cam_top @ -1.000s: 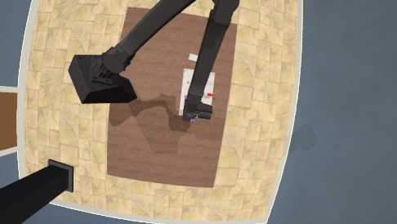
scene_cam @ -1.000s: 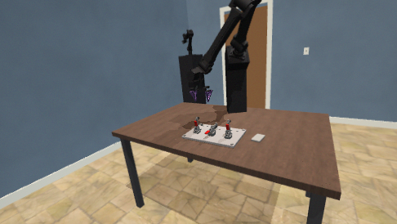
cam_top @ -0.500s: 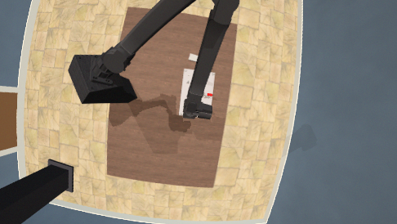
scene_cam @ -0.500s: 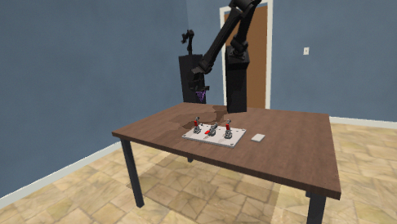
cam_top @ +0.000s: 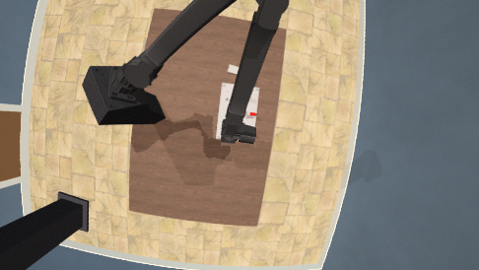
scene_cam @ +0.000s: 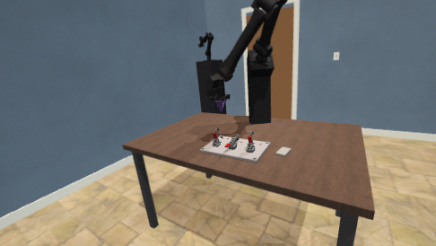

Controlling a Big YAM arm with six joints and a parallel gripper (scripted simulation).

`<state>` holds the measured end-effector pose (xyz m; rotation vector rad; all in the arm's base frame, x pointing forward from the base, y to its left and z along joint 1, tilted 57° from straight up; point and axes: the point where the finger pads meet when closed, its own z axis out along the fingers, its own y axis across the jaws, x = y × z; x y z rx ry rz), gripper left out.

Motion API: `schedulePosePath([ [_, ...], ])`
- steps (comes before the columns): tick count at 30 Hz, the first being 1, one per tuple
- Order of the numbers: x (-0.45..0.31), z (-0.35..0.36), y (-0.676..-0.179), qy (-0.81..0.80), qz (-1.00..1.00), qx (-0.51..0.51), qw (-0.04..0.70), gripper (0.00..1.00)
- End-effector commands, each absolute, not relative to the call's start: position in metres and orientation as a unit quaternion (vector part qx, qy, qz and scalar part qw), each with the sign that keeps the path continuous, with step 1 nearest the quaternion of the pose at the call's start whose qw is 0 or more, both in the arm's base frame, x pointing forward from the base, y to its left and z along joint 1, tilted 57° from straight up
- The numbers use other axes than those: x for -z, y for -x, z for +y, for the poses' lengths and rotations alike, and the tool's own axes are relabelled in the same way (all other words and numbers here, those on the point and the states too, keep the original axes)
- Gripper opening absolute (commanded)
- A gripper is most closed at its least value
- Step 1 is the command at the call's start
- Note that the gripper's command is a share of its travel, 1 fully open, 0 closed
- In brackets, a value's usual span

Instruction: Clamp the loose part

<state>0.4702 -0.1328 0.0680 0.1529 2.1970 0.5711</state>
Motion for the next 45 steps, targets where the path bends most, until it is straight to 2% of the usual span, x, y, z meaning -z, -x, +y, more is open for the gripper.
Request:
schedulePosePath([
  [1, -0.0774, -0.1496, -0.4684, -0.068, 0.875, -0.216, 0.429, 0.00],
  [23, -0.0774, -0.1496, -0.4684, -0.068, 0.875, -0.216, 0.429, 0.00],
  [24, -0.0774, -0.1496, -0.4684, -0.068, 0.875, -0.216, 0.429, 0.45],
  [45, -0.0774, -0.1496, -0.4684, -0.068, 0.875, -0.216, 0.429, 0.45],
])
